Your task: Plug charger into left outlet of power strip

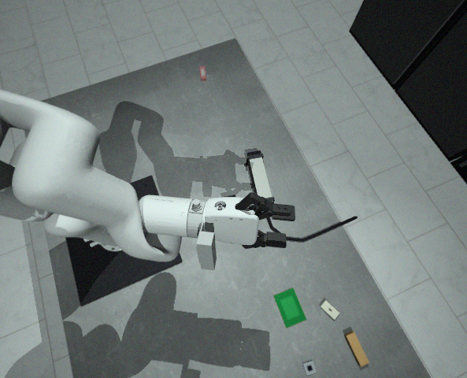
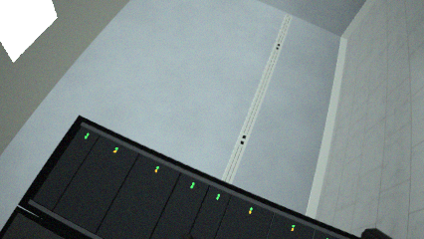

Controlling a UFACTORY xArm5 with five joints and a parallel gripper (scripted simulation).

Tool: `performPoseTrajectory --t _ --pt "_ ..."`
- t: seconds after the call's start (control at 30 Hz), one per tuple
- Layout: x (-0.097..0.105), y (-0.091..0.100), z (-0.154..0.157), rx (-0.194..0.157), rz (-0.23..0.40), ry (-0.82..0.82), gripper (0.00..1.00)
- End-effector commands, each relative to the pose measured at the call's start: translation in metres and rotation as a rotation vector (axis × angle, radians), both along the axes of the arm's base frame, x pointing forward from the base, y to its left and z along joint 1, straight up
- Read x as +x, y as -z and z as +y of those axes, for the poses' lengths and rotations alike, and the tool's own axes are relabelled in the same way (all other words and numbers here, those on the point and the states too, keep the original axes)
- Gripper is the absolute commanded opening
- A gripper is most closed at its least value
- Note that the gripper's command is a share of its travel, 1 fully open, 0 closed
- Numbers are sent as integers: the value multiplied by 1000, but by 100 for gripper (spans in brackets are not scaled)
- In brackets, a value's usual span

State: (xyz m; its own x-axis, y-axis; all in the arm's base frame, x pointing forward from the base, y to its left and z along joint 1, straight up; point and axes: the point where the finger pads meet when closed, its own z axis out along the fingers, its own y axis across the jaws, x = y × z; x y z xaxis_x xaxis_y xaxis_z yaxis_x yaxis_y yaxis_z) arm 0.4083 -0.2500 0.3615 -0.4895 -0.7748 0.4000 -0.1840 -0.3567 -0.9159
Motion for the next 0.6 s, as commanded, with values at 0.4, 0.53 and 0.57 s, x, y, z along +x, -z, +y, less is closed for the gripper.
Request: performPoseTrajectory --t 0.4,0.53,0.57 --pt "0 -1 0 -2 -3 0 100" --pt "0 -1 0 -2 -3 0 100" --pt "0 -1 0 -2 -3 0 53"
